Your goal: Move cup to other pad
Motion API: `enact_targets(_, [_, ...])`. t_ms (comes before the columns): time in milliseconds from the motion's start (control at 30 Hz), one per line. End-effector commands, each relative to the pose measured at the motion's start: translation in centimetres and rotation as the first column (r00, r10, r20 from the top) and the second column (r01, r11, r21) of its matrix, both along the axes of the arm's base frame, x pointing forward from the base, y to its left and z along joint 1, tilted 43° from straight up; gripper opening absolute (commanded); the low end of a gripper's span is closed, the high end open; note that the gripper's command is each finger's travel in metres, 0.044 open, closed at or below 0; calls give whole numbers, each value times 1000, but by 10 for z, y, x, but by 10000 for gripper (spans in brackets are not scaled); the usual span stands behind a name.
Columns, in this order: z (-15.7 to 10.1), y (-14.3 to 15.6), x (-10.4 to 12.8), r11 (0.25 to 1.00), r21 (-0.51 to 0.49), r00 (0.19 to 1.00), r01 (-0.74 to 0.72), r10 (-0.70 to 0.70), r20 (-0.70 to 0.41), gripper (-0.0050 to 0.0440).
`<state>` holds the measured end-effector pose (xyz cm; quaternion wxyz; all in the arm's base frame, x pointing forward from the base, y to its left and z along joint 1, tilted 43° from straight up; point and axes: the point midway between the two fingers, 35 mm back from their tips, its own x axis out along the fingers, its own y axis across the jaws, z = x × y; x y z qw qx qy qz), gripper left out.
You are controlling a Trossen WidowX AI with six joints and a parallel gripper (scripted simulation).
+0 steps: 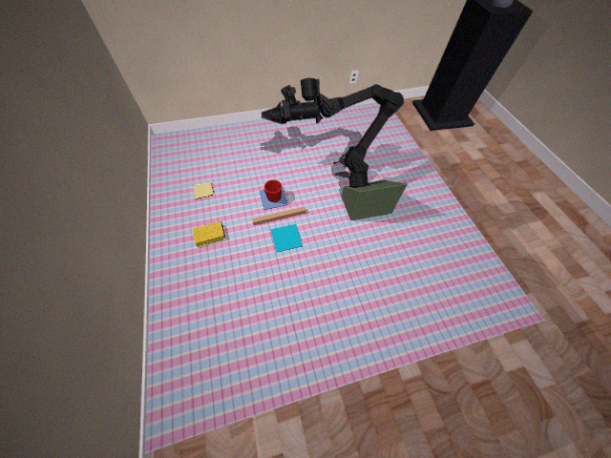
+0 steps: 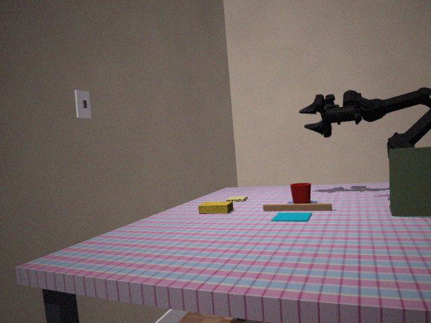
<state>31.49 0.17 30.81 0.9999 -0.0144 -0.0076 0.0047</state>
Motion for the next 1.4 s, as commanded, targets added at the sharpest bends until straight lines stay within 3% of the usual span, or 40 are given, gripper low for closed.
enact_targets(0, [5, 0, -1, 1000, 0, 1000, -1, 1, 11, 400])
enact_targets(533, [5, 0, -1, 1000, 0, 1000, -1, 1, 11, 400])
enact_targets(600, [-1, 0, 3, 1000, -14, 1000, 8, -8, -20, 352])
enact_targets(700, [-31, -2, 20, 994, -100, 981, 36, -54, -185, 280])
enact_targets(900, [-105, -5, 42, 934, -356, 823, -25, -183, -537, 148])
enact_targets(1033, [-146, -7, 41, 856, -492, 665, -160, -275, -694, 148])
enact_targets(1100, [-146, -7, 41, 856, -492, 665, -160, -275, -694, 148])
enact_targets(1233, [-186, -11, 32, 722, -577, 457, -382, -396, -797, 148])
enact_targets(1367, [-208, -14, 22, 586, -568, 294, -578, -500, -815, 148])
